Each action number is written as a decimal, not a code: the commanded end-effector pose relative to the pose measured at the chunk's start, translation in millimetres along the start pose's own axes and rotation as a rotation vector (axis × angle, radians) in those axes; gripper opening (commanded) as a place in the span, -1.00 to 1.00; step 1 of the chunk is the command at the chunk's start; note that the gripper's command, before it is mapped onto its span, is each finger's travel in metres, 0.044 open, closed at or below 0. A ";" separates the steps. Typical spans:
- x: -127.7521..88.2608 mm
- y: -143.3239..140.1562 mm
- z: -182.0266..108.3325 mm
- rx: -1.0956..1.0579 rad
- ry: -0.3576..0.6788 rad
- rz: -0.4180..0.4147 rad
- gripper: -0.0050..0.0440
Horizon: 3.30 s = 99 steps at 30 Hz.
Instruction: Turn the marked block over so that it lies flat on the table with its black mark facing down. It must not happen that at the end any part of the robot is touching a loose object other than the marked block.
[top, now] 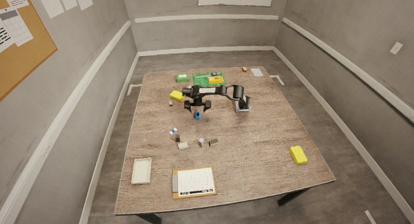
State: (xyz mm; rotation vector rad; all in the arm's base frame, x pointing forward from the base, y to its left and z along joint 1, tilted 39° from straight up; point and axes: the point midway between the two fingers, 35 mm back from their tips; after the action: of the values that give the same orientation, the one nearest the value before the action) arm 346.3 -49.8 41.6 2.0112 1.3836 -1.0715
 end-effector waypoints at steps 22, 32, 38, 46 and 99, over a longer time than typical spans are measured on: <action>-0.9 2.8 2.5 0.134 0.041 -0.044 1.00; 7.8 -2.7 4.6 0.146 0.040 -0.065 1.00; 12.0 -2.9 4.4 0.146 0.040 -0.065 1.00; 20.5 -3.2 4.0 0.146 0.040 -0.065 1.00; 51.9 -3.7 2.3 0.142 0.040 -0.061 1.00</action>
State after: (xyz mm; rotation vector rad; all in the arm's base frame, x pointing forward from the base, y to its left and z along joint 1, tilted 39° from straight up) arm 352.0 -22.5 -2.9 2.1094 1.4325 -1.1974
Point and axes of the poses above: the point midway between the two fingers, 35 mm back from their tips, its own x axis out along the fingers, its own y axis across the jaws, z = x × y, and after that the axes turned 10 degrees about x, right-handed
